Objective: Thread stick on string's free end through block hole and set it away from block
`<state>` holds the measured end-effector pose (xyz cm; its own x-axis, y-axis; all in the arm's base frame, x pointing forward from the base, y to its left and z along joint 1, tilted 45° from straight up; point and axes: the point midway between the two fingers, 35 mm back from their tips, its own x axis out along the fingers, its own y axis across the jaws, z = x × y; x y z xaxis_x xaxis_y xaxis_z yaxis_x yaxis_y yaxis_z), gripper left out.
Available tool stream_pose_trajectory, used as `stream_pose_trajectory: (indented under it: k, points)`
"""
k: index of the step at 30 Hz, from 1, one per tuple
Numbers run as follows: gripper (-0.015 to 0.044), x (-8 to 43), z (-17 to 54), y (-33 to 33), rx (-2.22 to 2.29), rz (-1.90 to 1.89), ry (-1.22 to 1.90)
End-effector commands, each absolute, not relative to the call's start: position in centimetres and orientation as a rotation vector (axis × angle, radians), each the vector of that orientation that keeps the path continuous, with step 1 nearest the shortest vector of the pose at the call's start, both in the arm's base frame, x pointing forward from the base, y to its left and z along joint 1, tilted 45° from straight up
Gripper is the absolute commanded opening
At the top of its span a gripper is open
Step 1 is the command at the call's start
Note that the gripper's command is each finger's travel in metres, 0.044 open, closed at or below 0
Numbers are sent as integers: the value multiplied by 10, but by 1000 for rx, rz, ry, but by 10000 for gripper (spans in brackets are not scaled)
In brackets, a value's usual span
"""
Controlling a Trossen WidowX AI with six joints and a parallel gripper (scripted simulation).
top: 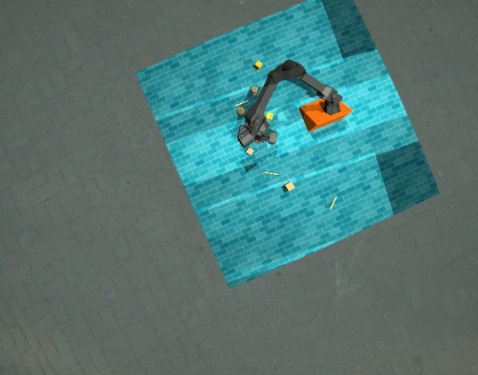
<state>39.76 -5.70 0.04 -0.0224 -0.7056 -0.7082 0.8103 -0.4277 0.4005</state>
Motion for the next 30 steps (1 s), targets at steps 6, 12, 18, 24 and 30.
stream_pose_trajectory:
  k: [6, 12, 18, 24, 30]
  points:
    - [0, 405, -7, -50, 1080, -1701, 137]
    - [0, 410, -12, -46, 1081, -1701, 137]
    - [0, 415, -16, -41, 1081, -1700, 139]
    - [0, 419, -21, -37, 1079, -1699, 142]
    - [0, 423, -26, -32, 1081, -1699, 141]
